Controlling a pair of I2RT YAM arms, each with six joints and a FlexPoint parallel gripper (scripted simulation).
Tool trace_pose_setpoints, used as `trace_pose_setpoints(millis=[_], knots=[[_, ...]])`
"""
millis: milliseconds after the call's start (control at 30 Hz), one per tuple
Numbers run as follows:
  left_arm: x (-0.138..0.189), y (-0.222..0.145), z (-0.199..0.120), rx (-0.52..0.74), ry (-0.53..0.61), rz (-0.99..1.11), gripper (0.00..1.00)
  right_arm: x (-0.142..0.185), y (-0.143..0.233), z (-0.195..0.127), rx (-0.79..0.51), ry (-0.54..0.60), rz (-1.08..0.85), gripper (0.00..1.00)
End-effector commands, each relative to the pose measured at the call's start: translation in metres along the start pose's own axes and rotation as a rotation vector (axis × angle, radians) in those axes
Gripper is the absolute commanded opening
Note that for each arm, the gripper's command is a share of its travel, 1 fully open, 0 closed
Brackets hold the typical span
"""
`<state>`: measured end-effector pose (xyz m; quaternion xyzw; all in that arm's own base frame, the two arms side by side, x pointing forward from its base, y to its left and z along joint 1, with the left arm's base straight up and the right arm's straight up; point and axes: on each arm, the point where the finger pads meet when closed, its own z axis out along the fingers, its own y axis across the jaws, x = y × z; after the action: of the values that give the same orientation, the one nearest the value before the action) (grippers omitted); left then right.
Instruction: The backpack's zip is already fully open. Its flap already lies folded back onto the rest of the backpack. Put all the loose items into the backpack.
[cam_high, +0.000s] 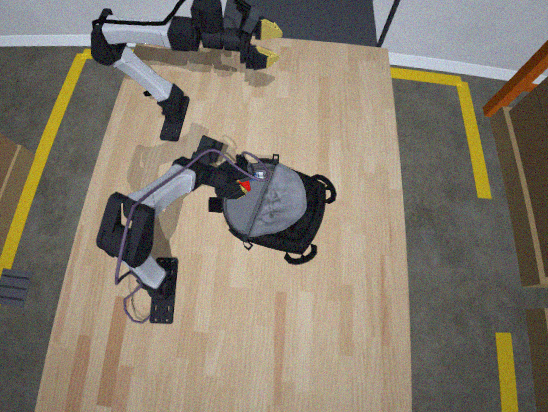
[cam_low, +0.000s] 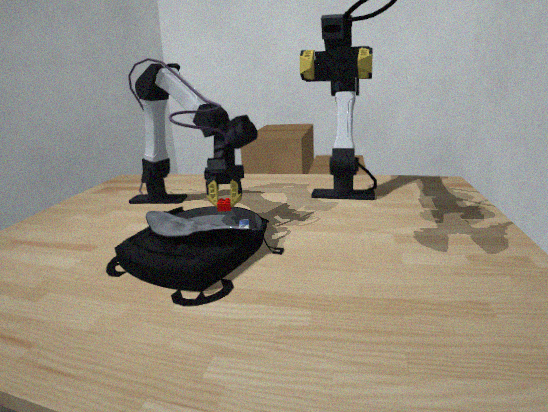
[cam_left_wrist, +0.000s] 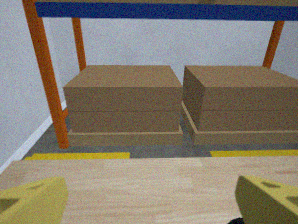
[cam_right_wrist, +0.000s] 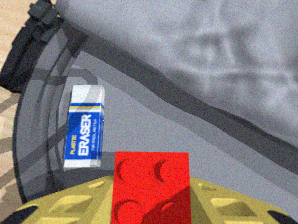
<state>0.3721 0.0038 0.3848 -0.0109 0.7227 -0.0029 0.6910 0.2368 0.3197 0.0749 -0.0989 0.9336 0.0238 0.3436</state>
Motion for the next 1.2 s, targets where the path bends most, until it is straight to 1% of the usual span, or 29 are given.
trace_pose_setpoints(millis=[0, 167, 267, 300, 367, 400, 467, 500, 600, 700, 733, 767, 833, 867, 933, 1000, 1067, 1167], knots=[[-0.016, 0.000, -0.002, 0.008, -0.044, 0.002, 0.90, -0.023, 0.012, 0.003, -0.042, -0.026, 0.008, 0.26], [-0.016, 0.000, -0.002, 0.008, -0.044, 0.002, 0.90, -0.036, 0.012, 0.014, -0.041, -0.026, 0.007, 0.26], [-0.016, 0.000, -0.002, 0.008, -0.044, 0.002, 0.90, -0.040, 0.012, 0.012, -0.047, -0.033, 0.012, 0.26], [-0.016, 0.000, -0.002, 0.008, -0.044, 0.002, 0.90, -0.047, 0.017, -0.003, -0.080, -0.058, 0.021, 0.26], [-0.016, 0.000, -0.002, 0.008, -0.044, 0.002, 0.90, -0.047, 0.017, -0.002, -0.077, -0.056, 0.020, 0.26], [-0.016, 0.000, -0.002, 0.008, -0.044, 0.002, 0.90, -0.034, 0.008, 0.009, -0.035, -0.027, 0.005, 0.26], [-0.016, 0.000, -0.002, 0.008, -0.044, 0.002, 0.90, -0.034, 0.008, 0.009, -0.035, -0.027, 0.005, 0.26], [-0.016, 0.000, -0.002, 0.008, -0.044, 0.002, 0.90, -0.038, 0.017, 0.010, -0.057, -0.037, 0.007, 0.26], [-0.016, 0.000, -0.002, 0.008, -0.044, 0.002, 0.90, -0.016, 0.007, 0.025, -0.024, -0.002, -0.017, 0.26], [-0.016, 0.000, -0.002, 0.008, -0.044, 0.002, 0.90, -0.022, 0.011, 0.023, -0.039, -0.024, -0.003, 0.26], [-0.016, 0.000, -0.002, 0.008, -0.044, 0.002, 0.90, -0.022, 0.013, 0.026, -0.039, -0.025, -0.002, 0.26], [-0.016, 0.000, -0.002, 0.008, -0.044, 0.002, 0.90, -0.015, 0.008, 0.028, -0.030, -0.015, -0.010, 0.26], [-0.016, 0.000, -0.002, 0.008, -0.044, 0.002, 0.90, -0.015, 0.008, 0.028, -0.030, -0.015, -0.010, 0.26], [-0.016, 0.000, -0.002, 0.008, -0.044, 0.002, 0.90, -0.027, 0.017, 0.024, -0.054, -0.039, 0.008, 0.26], [-0.016, 0.000, -0.002, 0.008, -0.044, 0.002, 0.90, -0.006, 0.008, 0.037, -0.022, -0.005, -0.016, 0.26], [-0.016, 0.000, -0.002, 0.008, -0.044, 0.002, 0.90, -0.005, 0.008, 0.039, -0.024, -0.008, -0.014, 0.26], [-0.016, 0.000, -0.002, 0.008, -0.044, 0.002, 0.90, -0.012, 0.013, 0.036, -0.042, -0.027, -0.002, 0.26], [-0.016, 0.000, -0.002, 0.008, -0.044, 0.002, 0.90, 0.003, 0.007, 0.047, -0.022, -0.006, -0.015, 0.26]])
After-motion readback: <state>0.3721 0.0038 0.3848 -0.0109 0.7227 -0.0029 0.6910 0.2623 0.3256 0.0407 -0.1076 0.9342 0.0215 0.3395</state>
